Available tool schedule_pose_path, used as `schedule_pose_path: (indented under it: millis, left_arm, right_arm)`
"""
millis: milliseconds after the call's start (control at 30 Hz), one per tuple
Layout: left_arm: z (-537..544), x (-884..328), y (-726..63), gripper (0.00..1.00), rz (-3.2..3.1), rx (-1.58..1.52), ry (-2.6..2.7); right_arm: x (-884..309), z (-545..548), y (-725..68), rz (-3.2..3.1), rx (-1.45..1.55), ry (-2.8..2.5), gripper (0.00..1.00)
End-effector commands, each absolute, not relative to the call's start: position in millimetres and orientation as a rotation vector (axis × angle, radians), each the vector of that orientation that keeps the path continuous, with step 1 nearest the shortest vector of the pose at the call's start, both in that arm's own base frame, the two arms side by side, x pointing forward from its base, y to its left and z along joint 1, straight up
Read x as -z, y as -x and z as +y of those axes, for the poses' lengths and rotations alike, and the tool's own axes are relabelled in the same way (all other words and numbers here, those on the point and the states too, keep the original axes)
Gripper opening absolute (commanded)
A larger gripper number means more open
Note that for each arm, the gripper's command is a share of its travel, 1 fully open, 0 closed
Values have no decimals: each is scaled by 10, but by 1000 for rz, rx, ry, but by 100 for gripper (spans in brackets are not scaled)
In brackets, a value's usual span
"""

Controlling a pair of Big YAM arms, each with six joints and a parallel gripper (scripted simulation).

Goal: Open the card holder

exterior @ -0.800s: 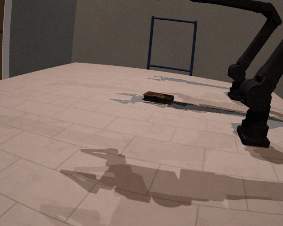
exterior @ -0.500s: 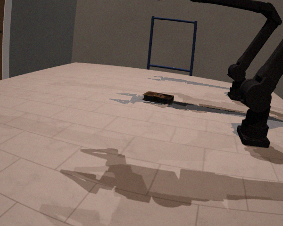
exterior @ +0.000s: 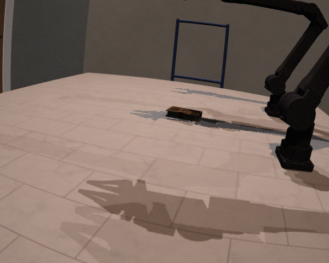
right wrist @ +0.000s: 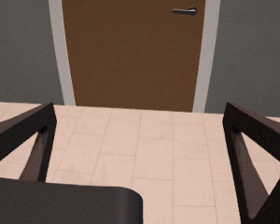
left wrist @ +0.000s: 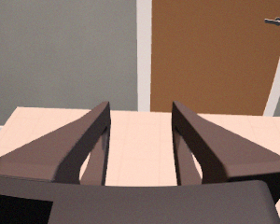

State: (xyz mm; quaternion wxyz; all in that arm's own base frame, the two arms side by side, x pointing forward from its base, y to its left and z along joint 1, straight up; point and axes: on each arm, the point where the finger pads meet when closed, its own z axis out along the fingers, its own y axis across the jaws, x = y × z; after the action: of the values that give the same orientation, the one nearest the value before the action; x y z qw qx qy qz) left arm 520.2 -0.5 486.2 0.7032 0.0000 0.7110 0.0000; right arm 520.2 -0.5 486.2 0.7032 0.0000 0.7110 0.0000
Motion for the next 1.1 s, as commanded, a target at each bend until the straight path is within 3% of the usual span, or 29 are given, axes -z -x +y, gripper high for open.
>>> schedule_pose_path:
  millis: [0, 333, 367, 567, 1067]
  left_arm:
    - [-5, -5154, -5184, 34, 1530, 0, 0]
    - [-5, -5134, -5187, 34, 1534, 0, 0]
    - [-124, -4545, -5312, 34, 1654, 32, -7]
    - [-451, -4656, -5467, 34, 1702, 124, 5]
    - [-1596, -3192, -5402, 34, 2175, 311, -20]
  right_arm:
    - [-5127, -5, -5188, 1535, 0, 0, 100]
    - [-5122, -5, -5189, 1536, 0, 0, 100]
    - [-5127, -5, -5188, 1535, 0, 0, 100]
    - [-5127, -5, -5188, 1535, 0, 0, 100]
    - [-5127, -5, -5188, 1535, 0, 0, 100]
